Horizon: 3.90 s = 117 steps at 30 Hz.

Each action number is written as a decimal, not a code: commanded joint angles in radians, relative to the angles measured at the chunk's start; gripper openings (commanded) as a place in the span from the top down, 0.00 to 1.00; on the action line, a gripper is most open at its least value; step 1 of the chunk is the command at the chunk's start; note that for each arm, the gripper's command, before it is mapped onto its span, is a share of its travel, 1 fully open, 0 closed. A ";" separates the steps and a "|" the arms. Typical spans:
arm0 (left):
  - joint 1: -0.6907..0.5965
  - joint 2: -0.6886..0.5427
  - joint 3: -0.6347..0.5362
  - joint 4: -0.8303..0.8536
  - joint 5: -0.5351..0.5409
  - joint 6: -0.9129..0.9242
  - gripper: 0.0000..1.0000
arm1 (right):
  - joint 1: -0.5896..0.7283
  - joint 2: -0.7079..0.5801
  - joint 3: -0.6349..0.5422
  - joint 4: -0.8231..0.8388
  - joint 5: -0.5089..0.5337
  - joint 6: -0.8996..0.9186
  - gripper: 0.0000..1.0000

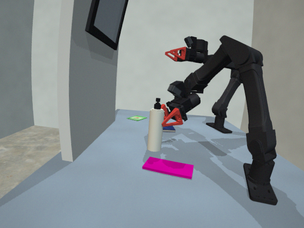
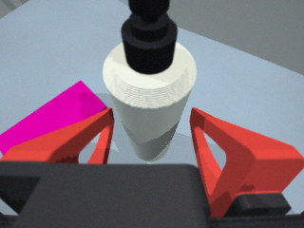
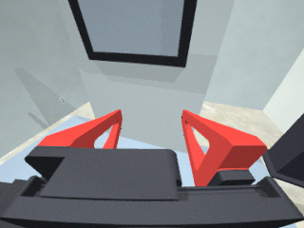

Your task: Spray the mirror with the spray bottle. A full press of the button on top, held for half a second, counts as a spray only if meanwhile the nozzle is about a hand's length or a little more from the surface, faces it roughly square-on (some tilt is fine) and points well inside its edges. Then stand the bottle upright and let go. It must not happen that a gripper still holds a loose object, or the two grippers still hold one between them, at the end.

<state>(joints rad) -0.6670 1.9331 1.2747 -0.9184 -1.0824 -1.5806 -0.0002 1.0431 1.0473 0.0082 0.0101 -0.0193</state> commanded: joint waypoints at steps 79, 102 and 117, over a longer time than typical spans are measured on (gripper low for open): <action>0.480 -0.772 -0.111 0.696 0.880 1.288 0.33 | -0.003 0.004 -0.017 -0.024 -0.009 0.012 0.24; 0.664 -0.876 -0.197 0.928 1.100 1.570 0.33 | -0.003 -0.019 0.005 -0.026 -0.013 0.020 0.24; 0.662 -0.886 -0.194 0.922 1.079 1.588 0.33 | -0.003 -0.021 0.017 -0.024 -0.015 0.023 0.31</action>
<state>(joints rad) 0.0029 1.0454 1.0458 -0.0006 0.0051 -0.0017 0.0002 1.0477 1.0462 -0.0017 0.0002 -0.0006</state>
